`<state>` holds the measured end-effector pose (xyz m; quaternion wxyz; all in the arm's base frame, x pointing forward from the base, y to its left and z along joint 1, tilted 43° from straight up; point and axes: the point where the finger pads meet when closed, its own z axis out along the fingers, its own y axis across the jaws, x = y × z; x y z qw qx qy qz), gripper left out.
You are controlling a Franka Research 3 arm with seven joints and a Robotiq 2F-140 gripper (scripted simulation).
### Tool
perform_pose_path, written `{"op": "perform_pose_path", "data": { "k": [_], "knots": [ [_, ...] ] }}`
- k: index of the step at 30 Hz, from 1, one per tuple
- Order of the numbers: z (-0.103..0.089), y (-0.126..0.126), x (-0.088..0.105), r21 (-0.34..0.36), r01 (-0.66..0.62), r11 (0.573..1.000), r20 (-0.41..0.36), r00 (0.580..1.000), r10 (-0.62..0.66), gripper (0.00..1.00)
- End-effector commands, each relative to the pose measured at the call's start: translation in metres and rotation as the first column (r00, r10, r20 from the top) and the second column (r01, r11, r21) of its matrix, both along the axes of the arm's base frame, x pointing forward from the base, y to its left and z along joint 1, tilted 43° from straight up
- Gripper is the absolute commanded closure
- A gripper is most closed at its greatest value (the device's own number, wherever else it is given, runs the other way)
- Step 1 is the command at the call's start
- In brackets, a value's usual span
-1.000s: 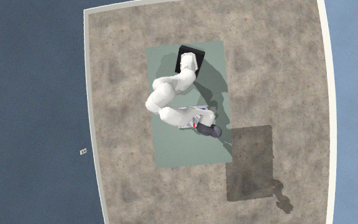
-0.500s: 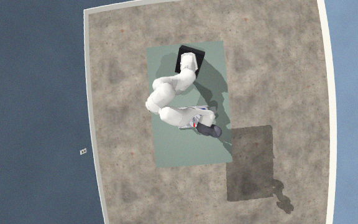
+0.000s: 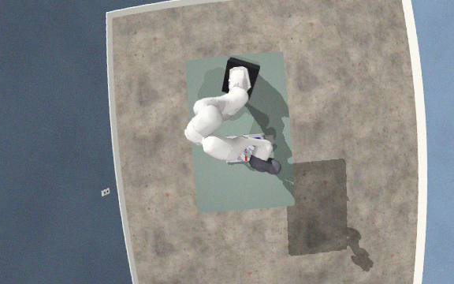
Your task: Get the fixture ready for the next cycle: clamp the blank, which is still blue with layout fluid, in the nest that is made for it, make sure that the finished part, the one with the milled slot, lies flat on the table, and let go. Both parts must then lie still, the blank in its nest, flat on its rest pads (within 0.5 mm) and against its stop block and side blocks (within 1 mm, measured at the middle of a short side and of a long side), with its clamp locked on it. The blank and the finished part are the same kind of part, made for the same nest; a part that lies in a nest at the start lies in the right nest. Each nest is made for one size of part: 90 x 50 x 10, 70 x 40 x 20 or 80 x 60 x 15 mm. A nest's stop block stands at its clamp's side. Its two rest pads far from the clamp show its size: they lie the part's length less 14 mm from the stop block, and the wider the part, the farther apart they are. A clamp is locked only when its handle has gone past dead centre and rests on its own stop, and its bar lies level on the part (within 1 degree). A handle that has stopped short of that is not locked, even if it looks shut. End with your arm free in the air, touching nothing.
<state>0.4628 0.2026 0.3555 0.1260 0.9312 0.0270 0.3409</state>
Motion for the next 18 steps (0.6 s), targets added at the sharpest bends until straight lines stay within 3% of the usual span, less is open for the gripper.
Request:
{"op": "perform_pose_path", "data": {
  "k": [1, 18],
  "knots": [
    [-0.0013, -0.0005, 0.0009, -0.002, -0.002, 1.000, 0.000, 1.000, 0.002, 1.00],
    [-0.0026, -0.0009, 0.0020, -0.002, -0.002, 1.000, 0.000, 1.000, 0.002, 1.00]
  ]
}}
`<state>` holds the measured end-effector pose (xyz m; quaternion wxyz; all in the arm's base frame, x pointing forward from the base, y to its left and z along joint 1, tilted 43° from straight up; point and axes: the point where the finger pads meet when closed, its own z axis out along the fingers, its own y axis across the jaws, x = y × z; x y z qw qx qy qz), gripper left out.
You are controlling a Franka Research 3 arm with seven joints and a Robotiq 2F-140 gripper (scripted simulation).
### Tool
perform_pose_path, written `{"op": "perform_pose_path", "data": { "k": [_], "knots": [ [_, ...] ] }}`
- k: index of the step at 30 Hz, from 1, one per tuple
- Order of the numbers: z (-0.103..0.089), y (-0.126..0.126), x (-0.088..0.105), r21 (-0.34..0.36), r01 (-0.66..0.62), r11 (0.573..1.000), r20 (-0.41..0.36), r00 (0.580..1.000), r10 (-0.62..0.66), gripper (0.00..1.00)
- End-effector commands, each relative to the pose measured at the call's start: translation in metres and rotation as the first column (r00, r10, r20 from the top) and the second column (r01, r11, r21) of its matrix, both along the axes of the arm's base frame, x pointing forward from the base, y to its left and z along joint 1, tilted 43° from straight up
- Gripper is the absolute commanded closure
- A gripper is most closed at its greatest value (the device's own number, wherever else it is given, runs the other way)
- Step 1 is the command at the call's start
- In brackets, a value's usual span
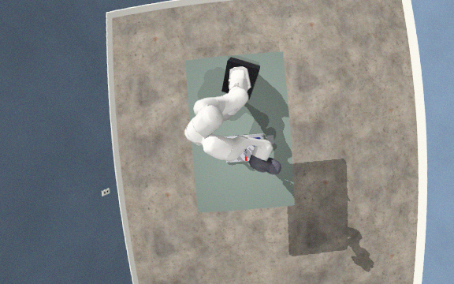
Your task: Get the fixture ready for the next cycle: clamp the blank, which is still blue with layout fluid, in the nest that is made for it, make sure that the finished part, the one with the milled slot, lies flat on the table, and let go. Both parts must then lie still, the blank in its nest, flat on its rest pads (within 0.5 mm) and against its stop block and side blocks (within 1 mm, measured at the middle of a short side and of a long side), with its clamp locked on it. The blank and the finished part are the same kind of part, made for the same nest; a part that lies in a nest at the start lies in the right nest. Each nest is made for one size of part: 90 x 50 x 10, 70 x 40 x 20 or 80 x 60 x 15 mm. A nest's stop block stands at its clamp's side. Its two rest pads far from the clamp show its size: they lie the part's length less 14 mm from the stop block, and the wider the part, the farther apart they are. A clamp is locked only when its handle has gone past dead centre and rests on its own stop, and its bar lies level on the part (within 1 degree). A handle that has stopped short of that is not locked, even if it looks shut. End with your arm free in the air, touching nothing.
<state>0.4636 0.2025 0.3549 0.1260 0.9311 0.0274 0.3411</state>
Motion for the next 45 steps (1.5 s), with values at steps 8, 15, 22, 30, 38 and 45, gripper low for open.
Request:
{"op": "perform_pose_path", "data": {
  "k": [8, 15, 22, 30, 38, 45],
  "knots": [
    [-0.0021, -0.0009, 0.0013, -0.002, -0.001, 1.000, 0.000, 1.000, 0.001, 1.00],
    [-0.0025, -0.0010, 0.0017, -0.002, -0.001, 1.000, 0.000, 1.000, 0.001, 1.00],
    [-0.0036, -0.0013, 0.0026, -0.002, -0.001, 1.000, 0.000, 1.000, 0.001, 1.00],
    [-0.0036, -0.0013, 0.0026, -0.002, -0.001, 1.000, 0.000, 1.000, 0.001, 1.00],
    [-0.0049, -0.0017, 0.0037, -0.002, -0.001, 1.000, 0.000, 1.000, 0.001, 1.00],
    [-0.0051, -0.0018, 0.0039, -0.002, -0.001, 1.000, 0.000, 1.000, 0.001, 1.00]
  ]
}}
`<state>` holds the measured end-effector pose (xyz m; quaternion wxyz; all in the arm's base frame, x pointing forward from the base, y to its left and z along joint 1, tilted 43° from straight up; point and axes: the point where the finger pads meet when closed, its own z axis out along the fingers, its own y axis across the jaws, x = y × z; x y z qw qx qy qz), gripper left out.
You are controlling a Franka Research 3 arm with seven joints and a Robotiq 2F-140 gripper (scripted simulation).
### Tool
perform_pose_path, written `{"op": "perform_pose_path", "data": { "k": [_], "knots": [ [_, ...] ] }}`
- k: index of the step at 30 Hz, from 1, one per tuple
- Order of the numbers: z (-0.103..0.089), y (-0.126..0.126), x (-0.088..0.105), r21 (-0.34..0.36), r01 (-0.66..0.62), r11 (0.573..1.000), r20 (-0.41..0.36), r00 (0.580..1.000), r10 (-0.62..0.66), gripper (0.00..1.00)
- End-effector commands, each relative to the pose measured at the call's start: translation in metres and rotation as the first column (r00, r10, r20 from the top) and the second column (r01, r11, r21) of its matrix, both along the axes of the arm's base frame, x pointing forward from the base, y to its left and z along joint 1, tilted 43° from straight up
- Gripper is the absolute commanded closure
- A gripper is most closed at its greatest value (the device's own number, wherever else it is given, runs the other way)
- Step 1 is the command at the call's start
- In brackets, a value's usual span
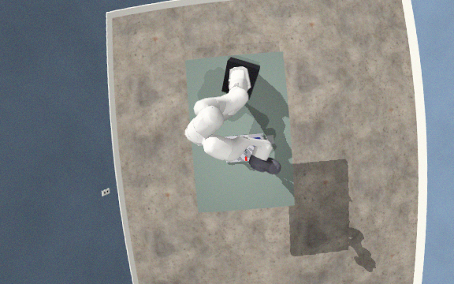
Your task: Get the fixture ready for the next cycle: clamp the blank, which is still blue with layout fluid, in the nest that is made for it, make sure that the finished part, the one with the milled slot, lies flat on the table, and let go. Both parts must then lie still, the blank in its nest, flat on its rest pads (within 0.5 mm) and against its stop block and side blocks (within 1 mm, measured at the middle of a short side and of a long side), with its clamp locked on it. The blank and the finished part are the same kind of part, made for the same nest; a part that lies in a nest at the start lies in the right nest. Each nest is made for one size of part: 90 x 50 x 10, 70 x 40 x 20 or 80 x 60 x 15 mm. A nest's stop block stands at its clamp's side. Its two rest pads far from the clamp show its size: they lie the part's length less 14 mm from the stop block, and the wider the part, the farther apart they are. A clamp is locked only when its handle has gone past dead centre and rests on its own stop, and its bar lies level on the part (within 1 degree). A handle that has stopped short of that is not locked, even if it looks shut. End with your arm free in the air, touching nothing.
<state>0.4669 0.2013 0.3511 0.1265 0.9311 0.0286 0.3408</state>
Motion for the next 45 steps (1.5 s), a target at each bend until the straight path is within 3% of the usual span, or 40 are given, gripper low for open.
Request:
{"op": "perform_pose_path", "data": {
  "k": [1, 45],
  "knots": [
    [-0.0013, -0.0005, 0.0006, 0.000, 0.001, 1.000, 0.001, 1.000, -0.001, 1.00],
    [-0.0049, -0.0016, 0.0038, 0.000, 0.001, 1.000, 0.001, 1.000, -0.001, 1.00]
  ]
}}
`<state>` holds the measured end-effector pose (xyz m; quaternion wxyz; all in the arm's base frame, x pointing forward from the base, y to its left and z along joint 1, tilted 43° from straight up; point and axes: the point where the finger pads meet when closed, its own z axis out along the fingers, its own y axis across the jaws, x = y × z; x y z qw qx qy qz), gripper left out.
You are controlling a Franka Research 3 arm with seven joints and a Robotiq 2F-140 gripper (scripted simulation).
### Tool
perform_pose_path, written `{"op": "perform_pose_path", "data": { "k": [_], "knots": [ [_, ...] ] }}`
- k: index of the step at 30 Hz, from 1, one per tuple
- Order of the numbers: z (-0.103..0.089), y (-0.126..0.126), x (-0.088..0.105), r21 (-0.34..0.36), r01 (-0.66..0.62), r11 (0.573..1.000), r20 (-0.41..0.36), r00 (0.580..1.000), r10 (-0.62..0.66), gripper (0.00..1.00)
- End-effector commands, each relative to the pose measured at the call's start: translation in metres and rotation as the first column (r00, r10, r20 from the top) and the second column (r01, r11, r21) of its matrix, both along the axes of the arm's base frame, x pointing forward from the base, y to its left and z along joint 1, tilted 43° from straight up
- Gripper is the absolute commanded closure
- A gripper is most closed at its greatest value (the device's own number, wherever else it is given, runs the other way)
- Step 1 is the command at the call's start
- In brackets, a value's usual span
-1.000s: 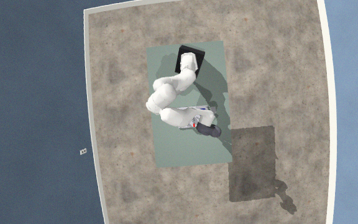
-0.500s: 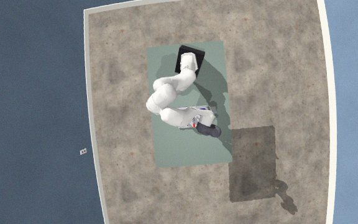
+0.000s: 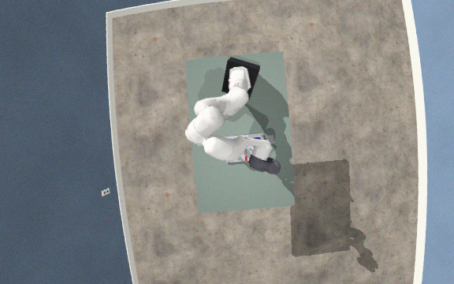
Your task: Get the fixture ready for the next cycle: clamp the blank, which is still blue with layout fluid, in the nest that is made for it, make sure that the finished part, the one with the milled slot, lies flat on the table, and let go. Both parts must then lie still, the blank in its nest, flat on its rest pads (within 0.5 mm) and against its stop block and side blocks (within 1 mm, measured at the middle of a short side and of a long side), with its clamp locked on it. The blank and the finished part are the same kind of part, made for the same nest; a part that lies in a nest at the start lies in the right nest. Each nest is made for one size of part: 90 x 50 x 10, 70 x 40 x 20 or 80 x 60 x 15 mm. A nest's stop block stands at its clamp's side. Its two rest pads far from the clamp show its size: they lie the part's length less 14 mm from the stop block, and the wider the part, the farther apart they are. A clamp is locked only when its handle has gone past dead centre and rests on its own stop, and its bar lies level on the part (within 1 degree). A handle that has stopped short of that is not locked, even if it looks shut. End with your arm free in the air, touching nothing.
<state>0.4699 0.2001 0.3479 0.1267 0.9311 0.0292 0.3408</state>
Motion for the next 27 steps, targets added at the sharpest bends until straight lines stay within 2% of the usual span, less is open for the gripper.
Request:
{"op": "perform_pose_path", "data": {
  "k": [1, 27],
  "knots": [
    [-0.0021, -0.0006, 0.0011, 0.001, 0.002, 1.000, 0.001, 1.000, -0.002, 1.00],
    [-0.0040, -0.0011, 0.0027, 0.001, 0.002, 1.000, 0.001, 1.000, -0.002, 1.00]
  ]
}}
